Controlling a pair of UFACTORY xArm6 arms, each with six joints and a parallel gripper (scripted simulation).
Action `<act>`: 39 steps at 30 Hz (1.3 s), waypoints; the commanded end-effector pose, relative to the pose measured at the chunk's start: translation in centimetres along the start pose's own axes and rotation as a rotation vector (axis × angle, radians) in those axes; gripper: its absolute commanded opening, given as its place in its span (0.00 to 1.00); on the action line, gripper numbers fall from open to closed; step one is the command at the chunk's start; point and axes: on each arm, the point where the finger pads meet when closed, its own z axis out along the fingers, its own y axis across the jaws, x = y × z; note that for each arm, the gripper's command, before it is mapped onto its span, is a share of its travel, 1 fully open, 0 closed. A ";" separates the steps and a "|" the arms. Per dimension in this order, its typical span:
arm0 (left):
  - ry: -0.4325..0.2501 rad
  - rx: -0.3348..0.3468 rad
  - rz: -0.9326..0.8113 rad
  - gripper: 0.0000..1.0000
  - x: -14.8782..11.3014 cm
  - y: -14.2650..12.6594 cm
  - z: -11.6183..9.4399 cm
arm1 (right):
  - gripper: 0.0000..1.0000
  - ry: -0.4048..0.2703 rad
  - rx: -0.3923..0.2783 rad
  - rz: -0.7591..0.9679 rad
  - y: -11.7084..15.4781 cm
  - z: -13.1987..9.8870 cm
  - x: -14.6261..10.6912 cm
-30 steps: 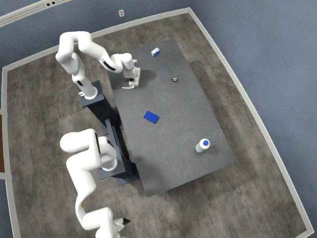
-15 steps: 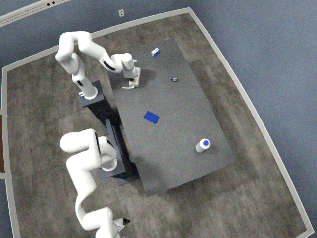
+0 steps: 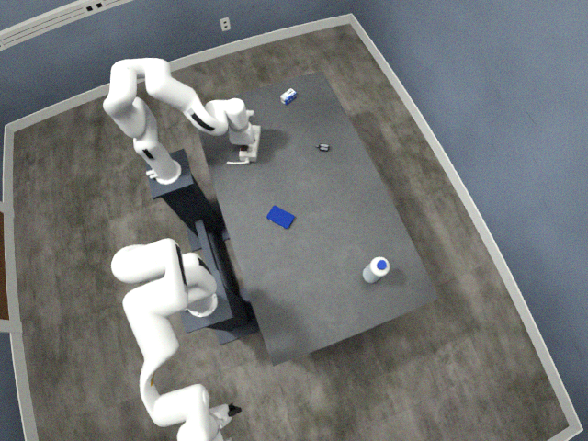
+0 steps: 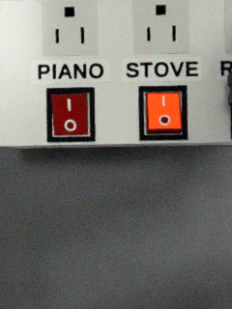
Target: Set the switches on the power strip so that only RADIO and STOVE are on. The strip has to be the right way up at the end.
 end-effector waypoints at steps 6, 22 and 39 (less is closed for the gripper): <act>0.001 -0.004 0.000 0.00 0.0 0.1 -0.1 | 1.00 0.006 0.000 0.000 0.0 -0.2 0.1; 0.001 -0.004 0.000 0.00 0.0 0.1 -0.1 | 1.00 0.006 0.000 0.000 0.0 -0.2 0.1; 0.001 -0.004 0.000 0.00 0.0 0.1 -1.1 | 1.00 0.006 0.000 0.000 0.0 -0.2 0.1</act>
